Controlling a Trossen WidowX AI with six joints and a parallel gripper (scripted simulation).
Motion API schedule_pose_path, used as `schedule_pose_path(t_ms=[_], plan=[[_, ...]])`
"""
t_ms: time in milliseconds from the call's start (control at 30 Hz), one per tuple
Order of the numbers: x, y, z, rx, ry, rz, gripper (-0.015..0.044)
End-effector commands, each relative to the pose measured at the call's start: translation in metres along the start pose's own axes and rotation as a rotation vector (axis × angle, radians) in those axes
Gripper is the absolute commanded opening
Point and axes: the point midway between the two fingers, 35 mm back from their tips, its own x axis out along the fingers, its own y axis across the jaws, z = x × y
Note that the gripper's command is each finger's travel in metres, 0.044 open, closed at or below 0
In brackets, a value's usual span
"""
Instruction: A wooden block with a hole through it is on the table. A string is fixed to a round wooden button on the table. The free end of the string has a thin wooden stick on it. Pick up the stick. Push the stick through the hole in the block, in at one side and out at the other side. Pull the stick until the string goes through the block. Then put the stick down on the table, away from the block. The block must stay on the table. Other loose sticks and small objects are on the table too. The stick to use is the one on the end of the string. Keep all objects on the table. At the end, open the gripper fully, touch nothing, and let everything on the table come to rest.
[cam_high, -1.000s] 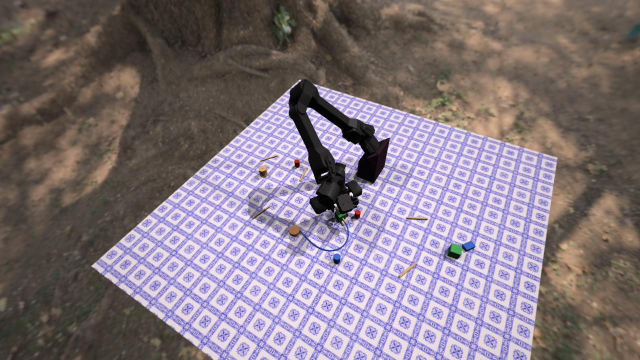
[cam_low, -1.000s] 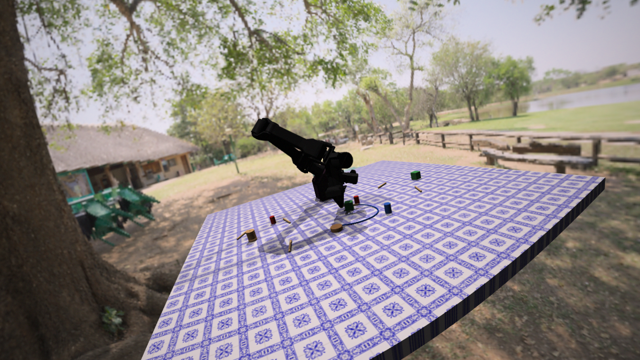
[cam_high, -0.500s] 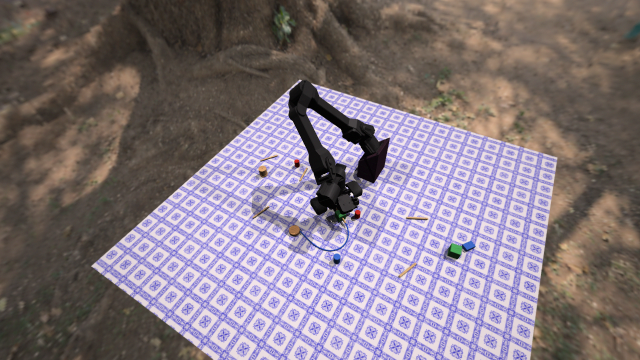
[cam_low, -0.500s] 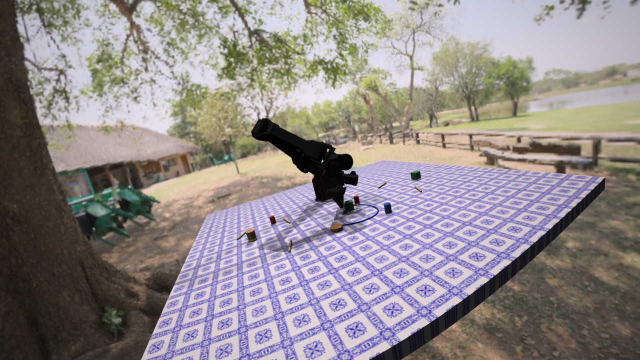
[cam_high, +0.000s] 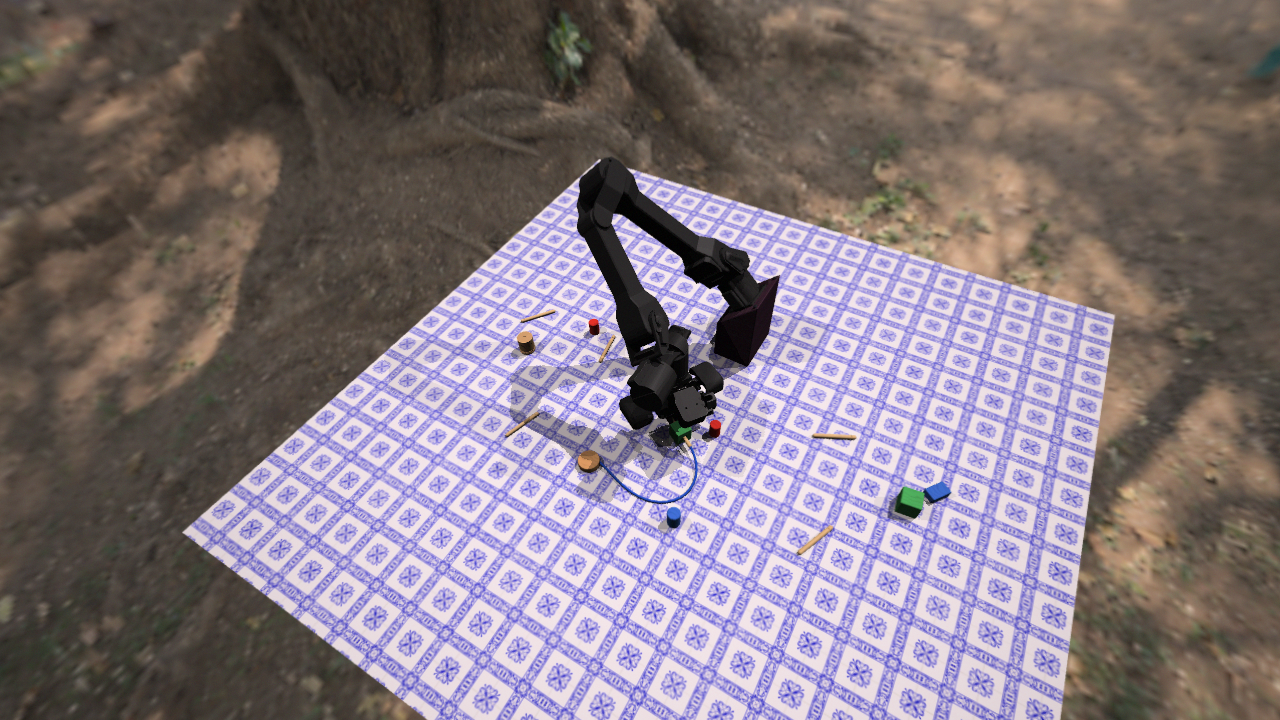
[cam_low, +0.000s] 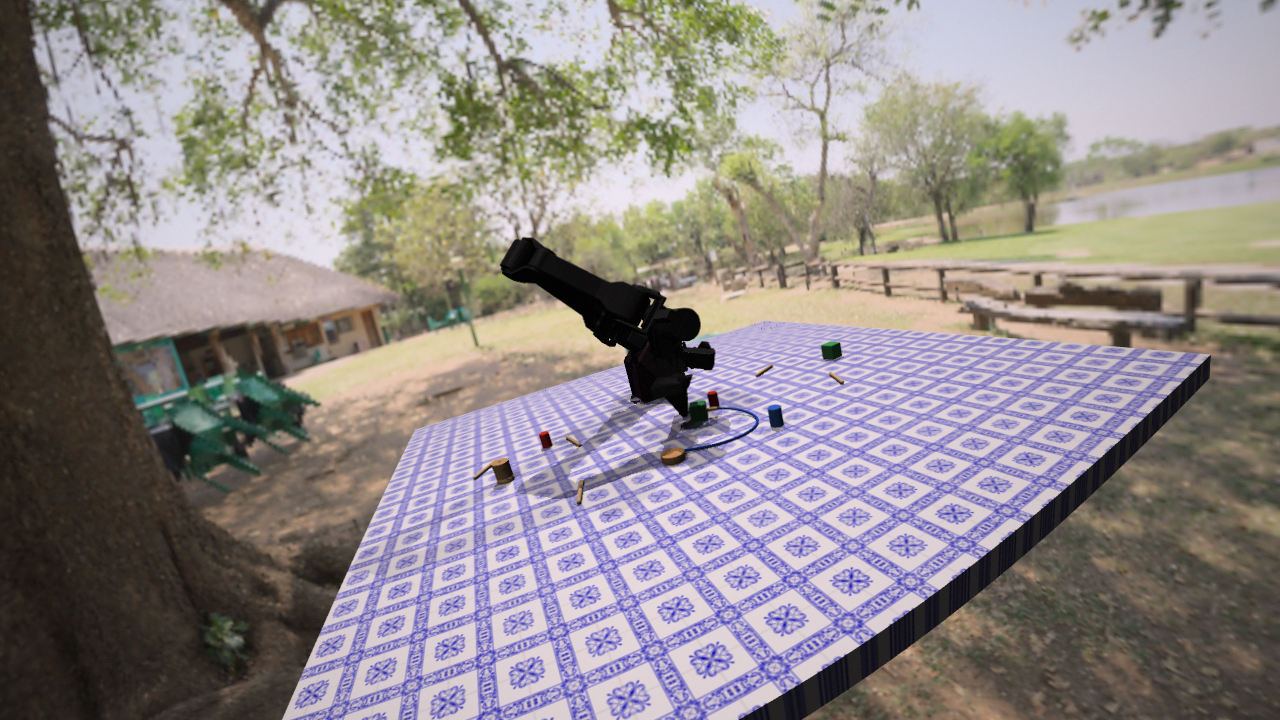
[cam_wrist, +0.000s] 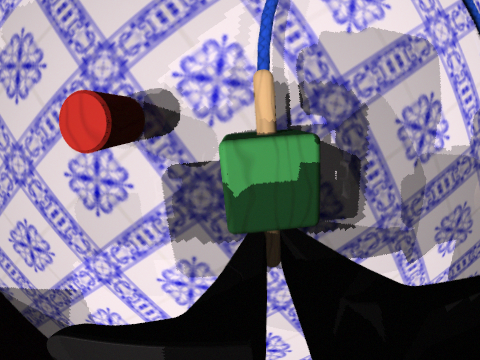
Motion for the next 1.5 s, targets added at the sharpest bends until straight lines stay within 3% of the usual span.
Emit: schedule_pose_path(t_ms=[0, 1467], plan=[[0.002, 0.001, -0.001, -0.011, -0.034, 0.001, 0.0], [0.002, 0.001, -0.029, -0.012, -0.035, -0.019, 0.0]])
